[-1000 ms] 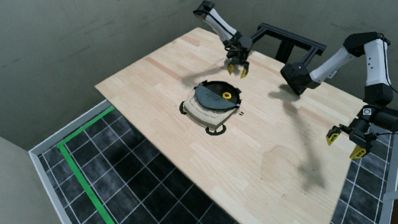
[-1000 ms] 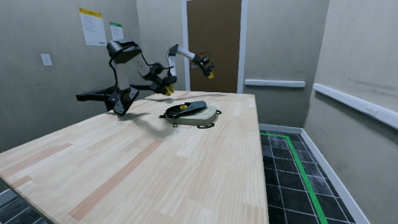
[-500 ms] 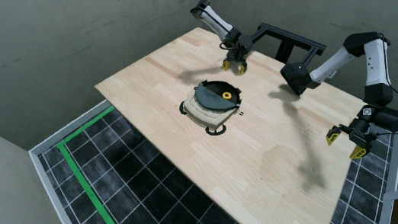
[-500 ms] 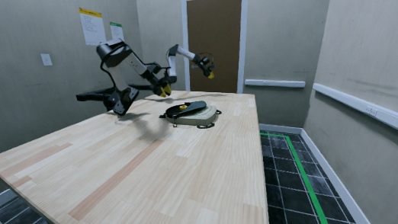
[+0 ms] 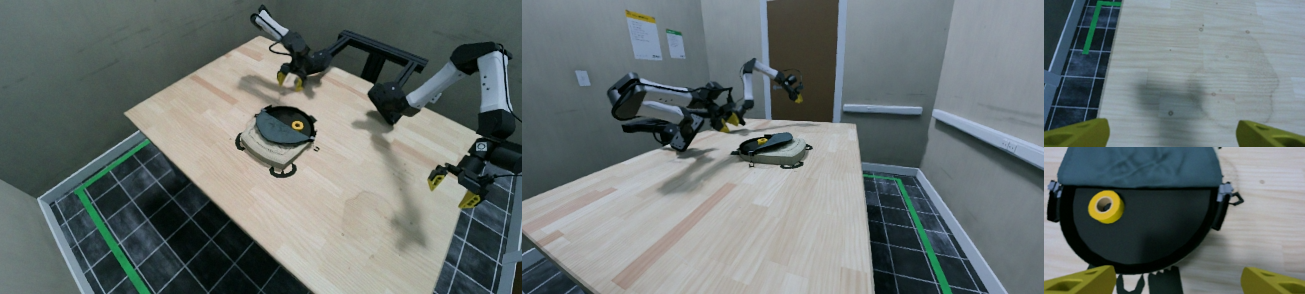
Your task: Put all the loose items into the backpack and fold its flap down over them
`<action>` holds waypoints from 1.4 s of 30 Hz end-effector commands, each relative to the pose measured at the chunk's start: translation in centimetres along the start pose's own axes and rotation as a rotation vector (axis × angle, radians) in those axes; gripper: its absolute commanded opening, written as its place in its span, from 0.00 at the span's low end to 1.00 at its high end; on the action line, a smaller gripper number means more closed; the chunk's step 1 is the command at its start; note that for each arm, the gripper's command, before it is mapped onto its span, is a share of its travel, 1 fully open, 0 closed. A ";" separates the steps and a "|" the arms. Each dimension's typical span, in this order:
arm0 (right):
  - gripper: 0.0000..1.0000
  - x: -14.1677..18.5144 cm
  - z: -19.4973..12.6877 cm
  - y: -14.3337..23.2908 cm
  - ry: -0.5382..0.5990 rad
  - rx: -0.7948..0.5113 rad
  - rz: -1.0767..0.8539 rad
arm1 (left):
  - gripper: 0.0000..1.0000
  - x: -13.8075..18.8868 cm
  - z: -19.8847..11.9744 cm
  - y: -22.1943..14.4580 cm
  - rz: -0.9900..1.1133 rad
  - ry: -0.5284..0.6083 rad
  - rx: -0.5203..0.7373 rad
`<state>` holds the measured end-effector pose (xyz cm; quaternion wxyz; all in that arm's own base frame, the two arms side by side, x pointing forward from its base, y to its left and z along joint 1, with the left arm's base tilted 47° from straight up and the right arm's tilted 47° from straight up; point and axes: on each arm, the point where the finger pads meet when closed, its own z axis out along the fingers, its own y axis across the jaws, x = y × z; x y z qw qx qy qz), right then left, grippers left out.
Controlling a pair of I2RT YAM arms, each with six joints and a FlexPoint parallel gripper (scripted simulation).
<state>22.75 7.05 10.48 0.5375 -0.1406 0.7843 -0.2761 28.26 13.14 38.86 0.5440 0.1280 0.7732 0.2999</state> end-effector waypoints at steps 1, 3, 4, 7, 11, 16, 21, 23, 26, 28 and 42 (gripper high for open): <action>0.90 1.1 -0.4 -2.0 0.025 -0.033 -0.125 | 0.90 -0.5 -0.4 0.2 0.005 -0.015 -0.008; 0.90 -0.1 -0.7 -3.6 0.009 -0.038 -0.097 | 0.90 -0.5 -0.4 0.2 0.005 -0.015 -0.008; 0.90 -0.2 -0.8 -4.3 0.006 -0.038 -0.094 | 0.90 -0.5 -0.4 0.2 0.005 -0.015 -0.008; 0.90 -0.1 -1.0 -6.5 0.006 -0.033 -0.093 | 0.90 -0.5 -0.4 0.2 0.005 -0.015 -0.008; 0.90 -0.1 -1.1 -7.9 -0.001 -0.030 -0.090 | 0.90 -0.5 -0.4 0.2 0.005 -0.015 -0.008; 0.90 -0.1 -1.6 -11.3 -0.010 -0.029 -0.094 | 0.90 -0.5 -0.4 0.2 0.005 -0.015 -0.008; 0.90 -0.2 -2.1 -14.4 -0.019 -0.027 -0.099 | 0.90 -0.5 -0.4 0.2 0.005 -0.015 -0.008; 0.90 -1.1 -1.7 -15.6 -0.015 -0.022 -0.098 | 0.90 -0.5 -0.4 0.2 0.005 -0.015 -0.008; 0.90 -2.1 -1.5 -16.6 -0.036 -0.003 -0.090 | 0.90 -0.5 -0.4 0.2 0.005 -0.015 -0.008; 0.90 -3.1 -1.3 -18.1 -0.036 0.010 -0.087 | 0.90 -0.5 -0.4 0.2 0.005 -0.015 -0.008; 0.90 -9.1 0.8 -26.5 -0.036 0.047 -0.062 | 0.90 -0.5 -0.4 0.2 0.005 -0.015 -0.008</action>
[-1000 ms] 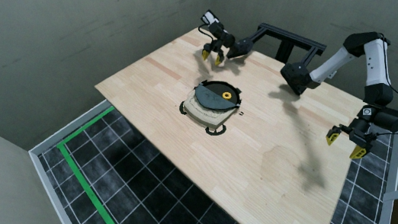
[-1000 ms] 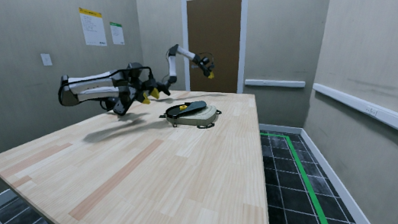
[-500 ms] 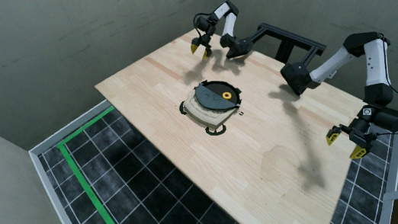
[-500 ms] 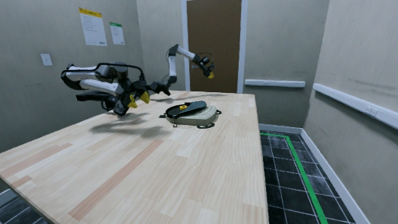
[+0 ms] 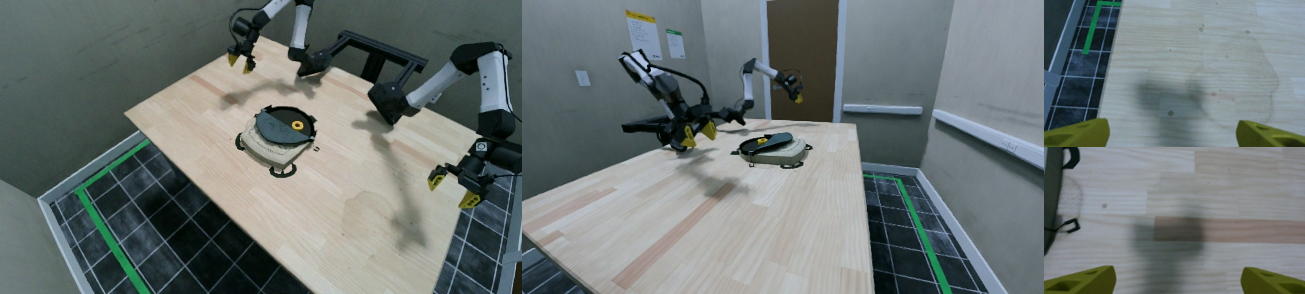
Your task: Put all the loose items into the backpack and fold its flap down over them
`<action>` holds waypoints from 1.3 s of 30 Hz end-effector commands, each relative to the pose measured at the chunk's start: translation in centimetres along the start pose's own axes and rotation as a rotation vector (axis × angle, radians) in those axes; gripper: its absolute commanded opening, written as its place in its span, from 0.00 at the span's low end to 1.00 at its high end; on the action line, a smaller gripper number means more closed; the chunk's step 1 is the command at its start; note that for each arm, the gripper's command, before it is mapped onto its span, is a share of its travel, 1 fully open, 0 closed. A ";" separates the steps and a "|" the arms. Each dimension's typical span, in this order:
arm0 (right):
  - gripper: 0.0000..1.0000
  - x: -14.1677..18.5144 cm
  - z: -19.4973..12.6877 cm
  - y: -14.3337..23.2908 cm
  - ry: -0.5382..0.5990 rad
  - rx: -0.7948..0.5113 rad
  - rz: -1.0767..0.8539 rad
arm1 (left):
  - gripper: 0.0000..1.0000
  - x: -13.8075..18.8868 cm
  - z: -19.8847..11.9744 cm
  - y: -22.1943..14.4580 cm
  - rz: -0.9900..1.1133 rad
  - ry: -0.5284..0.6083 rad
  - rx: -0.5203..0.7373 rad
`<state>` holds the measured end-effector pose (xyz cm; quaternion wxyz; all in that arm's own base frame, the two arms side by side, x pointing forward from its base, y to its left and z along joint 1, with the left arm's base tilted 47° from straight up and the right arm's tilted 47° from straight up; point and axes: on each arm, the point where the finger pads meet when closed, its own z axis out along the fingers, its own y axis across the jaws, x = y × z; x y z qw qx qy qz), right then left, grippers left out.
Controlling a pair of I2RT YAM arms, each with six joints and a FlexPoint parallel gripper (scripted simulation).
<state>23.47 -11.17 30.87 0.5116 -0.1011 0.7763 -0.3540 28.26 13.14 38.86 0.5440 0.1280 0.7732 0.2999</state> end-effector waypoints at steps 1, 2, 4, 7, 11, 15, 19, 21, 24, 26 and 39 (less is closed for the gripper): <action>0.90 -2.7 0.3 0.0 -0.116 -0.112 -0.019 | 0.90 -0.5 -0.4 0.2 0.005 -0.015 -0.008; 0.90 -2.7 0.6 -0.4 -0.096 -0.116 -0.016 | 0.90 -0.5 -0.4 0.2 0.005 -0.015 -0.008; 0.90 -3.6 1.0 -1.7 -0.095 -0.109 -0.010 | 0.90 -0.5 -0.4 0.2 0.005 -0.015 -0.008; 0.90 -5.0 1.8 -3.6 -0.094 -0.098 -0.001 | 0.90 -0.5 -0.4 0.2 0.005 -0.015 -0.008; 0.90 -6.7 2.7 -6.3 -0.093 -0.085 0.025 | 0.90 -0.5 -0.4 0.2 0.005 -0.015 -0.008; 0.90 -7.3 2.9 -6.2 -0.100 -0.093 0.023 | 0.90 -0.5 -0.4 0.2 0.005 -0.015 -0.008; 0.00 -7.2 3.1 -5.7 -0.075 -0.110 0.038 | 0.00 -0.4 -0.2 -0.7 -0.009 0.006 0.016; 0.00 -7.4 3.3 -4.4 -0.049 -0.163 0.069 | 0.00 -0.3 0.4 -2.0 -0.024 0.034 0.056; 0.00 -7.8 3.6 -2.6 -0.008 -0.242 0.115 | 0.00 -0.5 0.5 -3.8 -0.043 0.061 0.102; 0.00 -8.0 3.8 -1.4 0.019 -0.295 0.146 | 0.00 -0.5 0.6 -5.1 -0.056 0.082 0.136; 0.00 -9.4 4.8 5.6 0.161 -0.602 0.319 | 0.00 -0.4 1.4 -12.5 -0.129 0.199 0.322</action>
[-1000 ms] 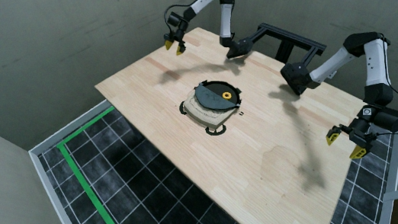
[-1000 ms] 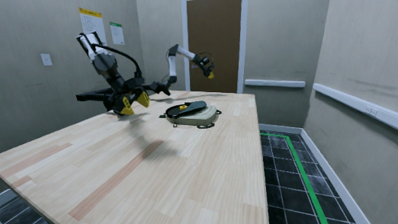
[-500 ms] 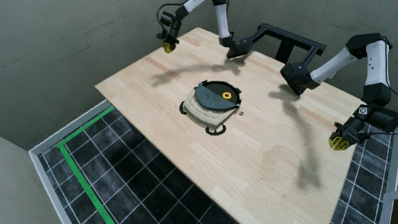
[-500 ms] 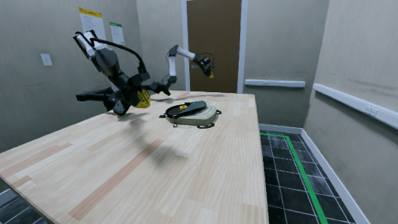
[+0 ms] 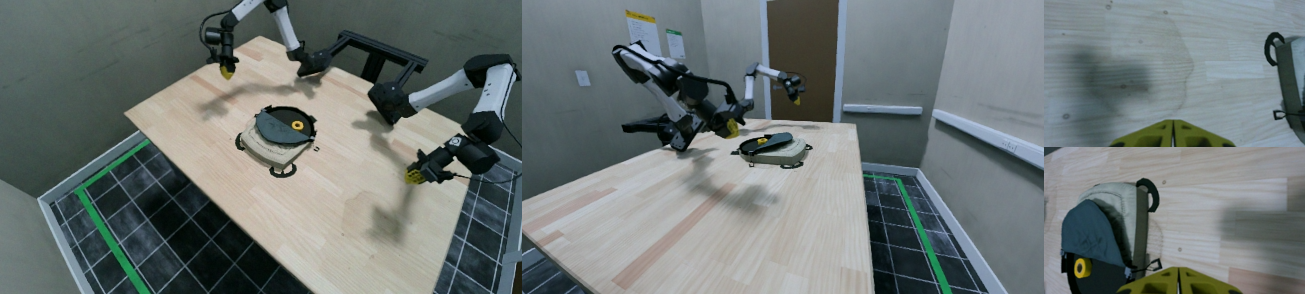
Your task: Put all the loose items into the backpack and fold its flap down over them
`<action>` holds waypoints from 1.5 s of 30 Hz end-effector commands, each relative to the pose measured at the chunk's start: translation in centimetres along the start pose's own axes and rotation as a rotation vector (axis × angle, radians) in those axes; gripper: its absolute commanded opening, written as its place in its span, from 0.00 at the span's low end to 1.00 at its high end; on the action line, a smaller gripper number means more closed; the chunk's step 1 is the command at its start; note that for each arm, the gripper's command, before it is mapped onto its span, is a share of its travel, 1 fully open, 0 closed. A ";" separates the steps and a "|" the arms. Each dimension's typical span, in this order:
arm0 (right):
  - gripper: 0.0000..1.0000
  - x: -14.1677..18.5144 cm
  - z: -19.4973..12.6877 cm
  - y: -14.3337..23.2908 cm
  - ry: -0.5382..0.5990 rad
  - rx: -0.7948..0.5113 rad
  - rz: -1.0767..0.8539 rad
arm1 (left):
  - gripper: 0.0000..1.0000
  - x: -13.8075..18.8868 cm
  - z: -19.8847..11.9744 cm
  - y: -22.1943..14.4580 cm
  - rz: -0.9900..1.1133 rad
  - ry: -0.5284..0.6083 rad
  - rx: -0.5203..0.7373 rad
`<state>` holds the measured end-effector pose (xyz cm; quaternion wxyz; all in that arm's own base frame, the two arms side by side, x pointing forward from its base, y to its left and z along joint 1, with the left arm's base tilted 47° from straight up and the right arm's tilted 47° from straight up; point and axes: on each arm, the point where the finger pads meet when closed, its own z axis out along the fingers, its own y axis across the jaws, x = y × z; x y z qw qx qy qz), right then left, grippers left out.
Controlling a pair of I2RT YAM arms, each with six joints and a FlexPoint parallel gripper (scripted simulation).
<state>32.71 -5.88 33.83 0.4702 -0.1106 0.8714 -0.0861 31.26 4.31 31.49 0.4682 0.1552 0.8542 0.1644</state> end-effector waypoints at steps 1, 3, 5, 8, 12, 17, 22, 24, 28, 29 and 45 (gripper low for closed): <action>0.00 0.1 1.1 2.2 0.065 -0.116 0.093 | 0.00 -0.1 0.3 -1.4 -0.060 0.046 0.032; 0.00 0.1 1.8 3.2 0.091 -0.167 0.128 | 0.00 0.0 0.8 -2.6 -0.073 0.067 0.067; 0.00 0.1 2.6 4.2 0.116 -0.218 0.163 | 0.00 0.0 1.4 -3.9 -0.087 0.087 0.101; 0.00 0.2 3.7 5.7 0.155 -0.295 0.216 | 0.00 0.1 2.2 -5.7 -0.107 0.118 0.152; 0.00 0.2 4.9 7.2 0.194 -0.372 0.269 | 0.00 0.1 3.0 -7.9 -0.129 0.143 0.219; 0.00 0.2 6.4 9.2 0.247 -0.475 0.339 | 0.00 0.3 4.0 -10.4 -0.156 0.186 0.289; 0.00 0.3 8.3 11.7 0.312 -0.603 0.427 | 0.00 0.2 5.5 -13.4 -0.193 0.224 0.372; 0.00 0.3 8.5 12.1 0.318 -0.615 0.435 | 0.00 0.0 6.1 -14.6 -0.208 0.233 0.404; 0.00 -0.7 7.1 11.1 0.260 -0.592 0.431 | 0.00 0.1 7.2 -17.1 -0.235 0.275 0.474; 0.00 -0.7 7.1 11.1 0.260 -0.592 0.431 | 0.00 0.1 7.2 -17.1 -0.235 0.275 0.474; 0.00 0.4 8.6 11.0 0.313 -0.591 0.446 | 0.00 0.8 11.3 -26.5 -0.334 0.432 0.733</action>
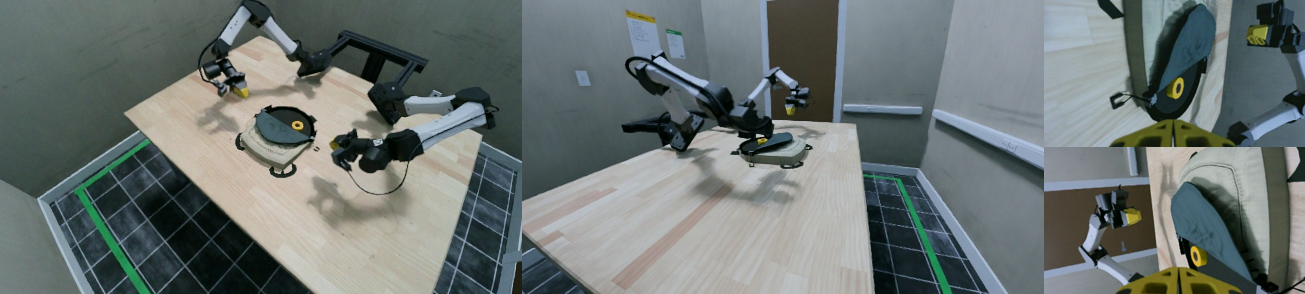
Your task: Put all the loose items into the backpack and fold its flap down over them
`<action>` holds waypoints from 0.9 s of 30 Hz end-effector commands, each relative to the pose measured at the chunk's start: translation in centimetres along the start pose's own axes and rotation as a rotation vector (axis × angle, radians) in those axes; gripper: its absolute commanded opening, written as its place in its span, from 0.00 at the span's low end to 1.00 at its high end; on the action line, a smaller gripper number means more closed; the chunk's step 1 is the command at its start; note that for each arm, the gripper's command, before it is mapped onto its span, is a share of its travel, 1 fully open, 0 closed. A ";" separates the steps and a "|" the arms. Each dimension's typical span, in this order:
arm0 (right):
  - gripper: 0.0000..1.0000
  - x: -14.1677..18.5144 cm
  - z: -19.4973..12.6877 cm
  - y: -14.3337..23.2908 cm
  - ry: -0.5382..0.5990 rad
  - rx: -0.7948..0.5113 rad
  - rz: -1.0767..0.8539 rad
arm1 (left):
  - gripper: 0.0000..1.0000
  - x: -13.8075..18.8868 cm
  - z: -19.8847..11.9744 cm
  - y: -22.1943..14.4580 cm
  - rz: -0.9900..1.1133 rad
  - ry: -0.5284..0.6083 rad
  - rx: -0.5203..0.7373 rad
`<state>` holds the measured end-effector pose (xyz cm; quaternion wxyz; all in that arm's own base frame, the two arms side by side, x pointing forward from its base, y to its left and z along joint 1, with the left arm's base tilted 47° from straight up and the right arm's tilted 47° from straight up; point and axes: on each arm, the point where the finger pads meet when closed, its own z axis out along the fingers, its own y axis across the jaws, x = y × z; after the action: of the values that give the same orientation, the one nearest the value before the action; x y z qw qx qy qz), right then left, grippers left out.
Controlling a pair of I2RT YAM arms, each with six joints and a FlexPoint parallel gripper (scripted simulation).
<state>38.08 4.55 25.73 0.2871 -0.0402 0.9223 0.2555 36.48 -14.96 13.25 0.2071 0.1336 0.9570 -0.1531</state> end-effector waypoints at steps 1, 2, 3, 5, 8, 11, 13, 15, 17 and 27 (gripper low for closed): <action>0.00 -0.5 -0.2 -0.3 -0.003 0.001 0.010 | 0.00 -1.7 0.7 -2.3 -0.015 -0.028 0.087; 0.00 -0.5 -0.2 -0.3 -0.003 0.001 0.010 | 0.00 -1.7 0.7 -2.3 -0.015 -0.028 0.087; 0.00 -0.5 -0.2 -0.3 -0.002 0.002 0.011 | 0.00 -1.7 1.3 -2.6 -0.021 -0.019 0.103; 0.00 -0.4 -0.4 0.4 -0.014 -0.003 -0.012 | 0.00 -1.8 2.5 -3.2 -0.033 0.003 0.138; 0.00 -0.5 -0.5 0.3 -0.014 -0.003 -0.012 | 0.00 -1.9 4.1 -4.0 -0.048 0.031 0.180; 0.00 -1.1 0.1 -0.9 -0.022 -0.004 -0.012 | 0.00 -2.2 4.3 -2.2 -0.074 0.021 0.167; 0.00 -0.1 1.2 -2.5 0.004 -0.006 0.006 | 0.00 -0.9 5.6 -0.9 -0.068 0.048 0.164; 0.00 -0.1 1.7 -3.8 0.004 -0.007 0.007 | 0.00 -0.8 6.2 0.3 -0.069 0.047 0.165; 0.00 -0.1 2.2 -5.0 0.003 -0.007 0.007 | 0.00 -1.0 6.8 1.4 -0.066 0.040 0.165; 0.00 -0.4 3.7 -6.3 0.006 -0.018 -0.016 | 0.00 -1.5 8.2 2.0 -0.034 0.031 0.178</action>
<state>40.79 0.04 20.88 0.2795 -0.0291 0.9246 0.2571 40.53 -14.63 5.82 0.1591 0.1086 0.9544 -0.2279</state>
